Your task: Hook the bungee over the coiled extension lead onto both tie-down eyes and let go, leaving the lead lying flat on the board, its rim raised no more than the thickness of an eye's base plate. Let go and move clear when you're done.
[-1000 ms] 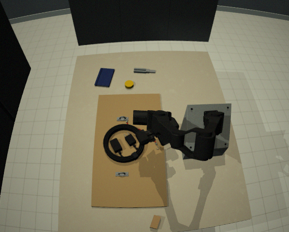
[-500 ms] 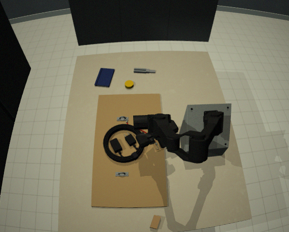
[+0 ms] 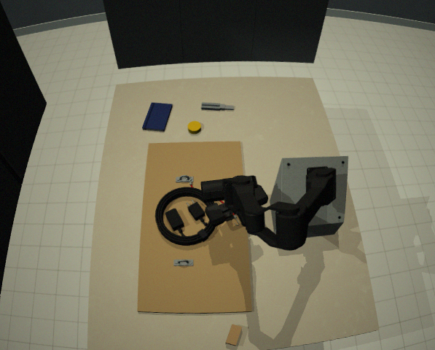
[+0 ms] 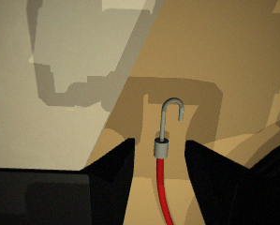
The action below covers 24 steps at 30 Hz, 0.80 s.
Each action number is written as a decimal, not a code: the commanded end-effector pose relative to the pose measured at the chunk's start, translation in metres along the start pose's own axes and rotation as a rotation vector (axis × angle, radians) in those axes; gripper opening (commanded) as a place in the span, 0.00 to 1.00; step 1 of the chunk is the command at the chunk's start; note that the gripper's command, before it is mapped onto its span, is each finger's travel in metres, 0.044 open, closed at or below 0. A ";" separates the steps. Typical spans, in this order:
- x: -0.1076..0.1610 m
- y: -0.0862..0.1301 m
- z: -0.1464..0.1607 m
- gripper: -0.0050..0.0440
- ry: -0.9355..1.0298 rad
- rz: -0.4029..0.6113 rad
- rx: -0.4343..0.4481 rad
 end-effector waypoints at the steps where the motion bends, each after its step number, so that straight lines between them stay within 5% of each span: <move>1: -0.001 -0.003 0.001 0.41 -0.002 -0.001 0.001; 24: 0.000 -0.001 -0.003 0.10 0.008 0.003 0.011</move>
Point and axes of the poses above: the point midway between the two fingers, 35 mm back from their tips, its own y axis back along the fingers, its own z axis across the jaws, x = y × z, the point moved 5 cm from there along y, back along the fingers, and after that the axes turned 4 degrees about y, right-handed, at the moved point
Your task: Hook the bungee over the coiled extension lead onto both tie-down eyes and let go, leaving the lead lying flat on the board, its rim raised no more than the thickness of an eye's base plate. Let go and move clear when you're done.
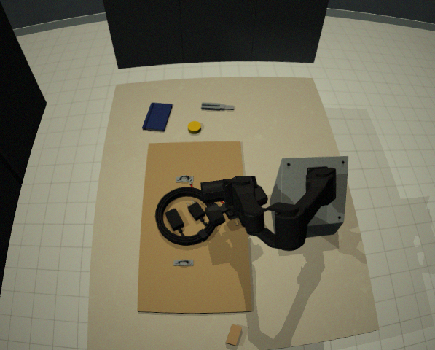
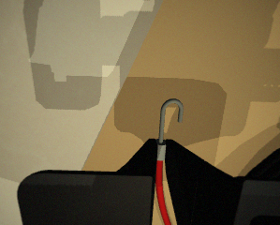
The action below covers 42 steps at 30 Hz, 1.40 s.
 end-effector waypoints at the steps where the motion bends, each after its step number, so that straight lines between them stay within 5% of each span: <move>1: 0.000 0.001 -0.002 0.10 0.004 0.002 0.008; 42: 0.002 0.050 -0.006 0.00 0.016 0.014 0.015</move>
Point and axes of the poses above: the point midway between the two fingers, 35 mm back from their tips, its own y axis back along the fingers, its own z axis across the jaws, x = y × z, the point moved 5 cm from there along y, back along the fingers, and after that the axes turned 4 degrees about y, right-handed, at the moved point
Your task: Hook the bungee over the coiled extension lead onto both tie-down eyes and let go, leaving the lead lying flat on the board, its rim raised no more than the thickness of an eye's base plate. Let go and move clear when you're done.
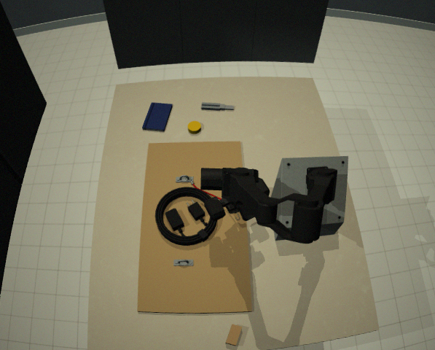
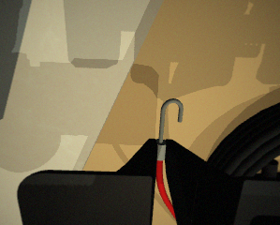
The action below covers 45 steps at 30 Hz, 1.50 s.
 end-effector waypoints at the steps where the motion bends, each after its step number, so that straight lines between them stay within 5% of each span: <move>1: 0.001 0.009 -0.006 0.00 0.017 0.015 0.017; 45: -0.002 0.014 -0.052 0.00 -0.077 0.080 0.054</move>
Point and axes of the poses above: the point midway between the two fingers, 35 mm back from their tips, its own y axis back along the fingers, its own z axis across the jaws, x = y × z, the point moved 5 cm from there along y, back along the fingers, and after that the axes turned 4 degrees about y, right-handed, at the moved point
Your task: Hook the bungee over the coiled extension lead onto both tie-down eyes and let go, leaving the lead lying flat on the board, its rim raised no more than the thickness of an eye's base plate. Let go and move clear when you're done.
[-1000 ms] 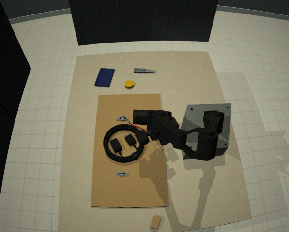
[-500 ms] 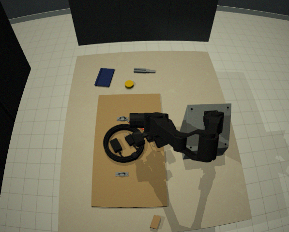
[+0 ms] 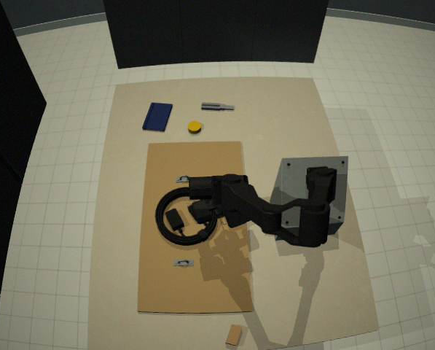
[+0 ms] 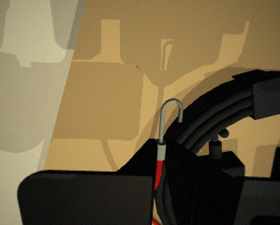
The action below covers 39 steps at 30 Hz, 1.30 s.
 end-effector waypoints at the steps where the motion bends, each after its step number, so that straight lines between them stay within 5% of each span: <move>1: -0.002 0.004 -0.013 0.00 0.006 0.018 0.026; 39: -0.023 0.003 -0.063 0.00 -0.121 0.050 0.098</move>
Point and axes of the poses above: the point midway between the two fingers, 35 mm back from their tips, its own y axis back along the fingers, its own z axis across the jaws, x = y × z, the point moved 5 cm from there along y, back along the fingers, and after that the axes turned 4 degrees about y, right-handed, at the moved point
